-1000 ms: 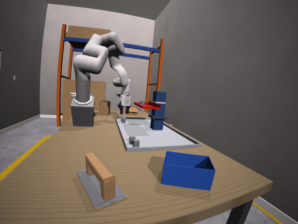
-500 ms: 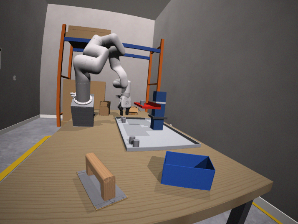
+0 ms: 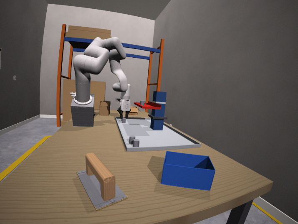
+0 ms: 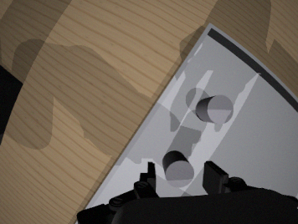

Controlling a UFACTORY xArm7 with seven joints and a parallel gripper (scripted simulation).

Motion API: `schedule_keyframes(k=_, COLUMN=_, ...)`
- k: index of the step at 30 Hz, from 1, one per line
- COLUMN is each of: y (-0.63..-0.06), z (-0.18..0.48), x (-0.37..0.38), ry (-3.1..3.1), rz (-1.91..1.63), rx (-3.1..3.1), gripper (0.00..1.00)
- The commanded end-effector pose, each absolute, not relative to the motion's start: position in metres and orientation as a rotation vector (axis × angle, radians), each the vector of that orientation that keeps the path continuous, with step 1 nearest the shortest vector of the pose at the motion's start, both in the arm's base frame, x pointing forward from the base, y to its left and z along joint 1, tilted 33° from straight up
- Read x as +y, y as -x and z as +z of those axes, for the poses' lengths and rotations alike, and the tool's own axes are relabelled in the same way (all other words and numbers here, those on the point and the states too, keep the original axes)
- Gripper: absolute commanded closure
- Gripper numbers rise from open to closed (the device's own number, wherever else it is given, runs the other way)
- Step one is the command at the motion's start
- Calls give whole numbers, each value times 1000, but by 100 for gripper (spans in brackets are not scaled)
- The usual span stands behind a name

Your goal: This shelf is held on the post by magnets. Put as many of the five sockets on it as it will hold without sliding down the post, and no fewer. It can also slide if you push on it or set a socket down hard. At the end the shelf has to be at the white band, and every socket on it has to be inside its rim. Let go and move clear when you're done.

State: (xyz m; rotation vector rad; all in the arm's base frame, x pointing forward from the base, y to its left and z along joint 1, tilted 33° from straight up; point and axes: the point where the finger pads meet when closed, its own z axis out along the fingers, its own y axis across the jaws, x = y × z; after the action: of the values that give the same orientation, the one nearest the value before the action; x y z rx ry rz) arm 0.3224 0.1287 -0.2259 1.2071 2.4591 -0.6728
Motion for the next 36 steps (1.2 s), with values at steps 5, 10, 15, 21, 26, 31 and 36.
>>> schedule_keyframes(k=5, y=-324, z=-227, x=130, ry=-1206, rz=-666, rx=2461, gripper=39)
schedule_keyframes(k=10, y=-325, z=-237, x=124, ry=-1206, rz=-666, rx=2461, gripper=39)
schedule_keyframes(k=15, y=-325, z=-240, x=122, ry=-1206, rz=-666, rx=2461, gripper=39)
schedule_keyframes(k=21, y=-325, z=-240, x=122, ry=-1206, rz=-666, rx=2461, gripper=39)
schedule_keyframes(k=26, y=-325, z=-243, x=120, ry=-1206, rz=-666, rx=2461, gripper=39)
schedule_keyframes(k=31, y=-325, z=-243, x=120, ry=-1206, rz=-666, rx=2461, gripper=39)
schedule_keyframes(k=36, y=-325, z=-243, x=120, ry=-1206, rz=-666, rx=2461, gripper=100)
